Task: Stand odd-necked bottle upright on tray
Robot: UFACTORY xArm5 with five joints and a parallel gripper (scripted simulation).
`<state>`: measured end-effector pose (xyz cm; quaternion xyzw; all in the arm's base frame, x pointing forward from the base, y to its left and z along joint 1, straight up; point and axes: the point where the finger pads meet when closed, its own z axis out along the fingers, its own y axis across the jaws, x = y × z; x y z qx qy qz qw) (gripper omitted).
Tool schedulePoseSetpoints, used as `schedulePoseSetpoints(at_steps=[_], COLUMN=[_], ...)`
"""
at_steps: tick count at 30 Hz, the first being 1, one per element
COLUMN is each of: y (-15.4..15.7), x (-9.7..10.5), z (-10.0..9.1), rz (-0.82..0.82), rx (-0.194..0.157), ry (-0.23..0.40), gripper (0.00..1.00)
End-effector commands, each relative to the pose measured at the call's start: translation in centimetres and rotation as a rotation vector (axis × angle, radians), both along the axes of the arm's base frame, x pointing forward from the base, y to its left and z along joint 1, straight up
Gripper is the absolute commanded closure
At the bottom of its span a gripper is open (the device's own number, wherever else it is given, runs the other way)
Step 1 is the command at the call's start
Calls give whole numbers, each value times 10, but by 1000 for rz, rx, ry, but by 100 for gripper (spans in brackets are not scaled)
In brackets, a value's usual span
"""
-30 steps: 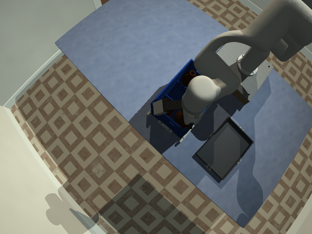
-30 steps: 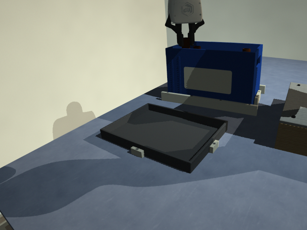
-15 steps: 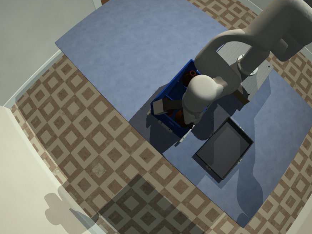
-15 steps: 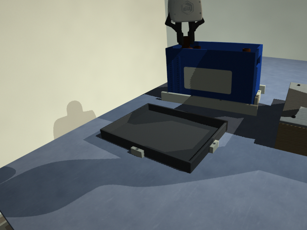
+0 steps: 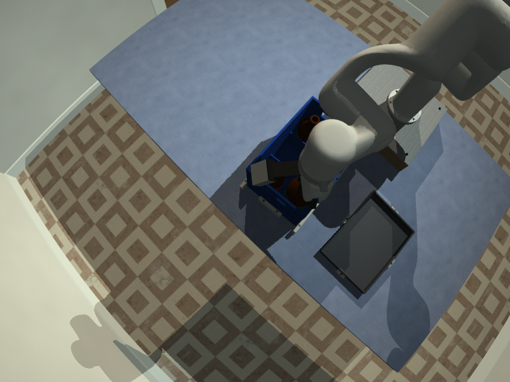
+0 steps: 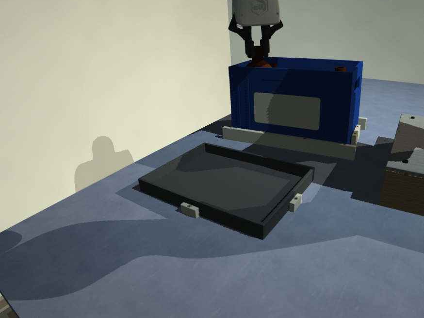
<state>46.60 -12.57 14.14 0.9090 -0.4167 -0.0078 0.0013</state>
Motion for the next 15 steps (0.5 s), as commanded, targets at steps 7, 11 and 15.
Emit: schedulePoseSetpoints(at_steps=[7,11,15], y=[-1,-1,-1], x=[4,4,4], z=[17,21,22], rz=[0,0,0], rx=[-4,-4,-4], ry=[-14,-14,-14], gripper=[100,100,100])
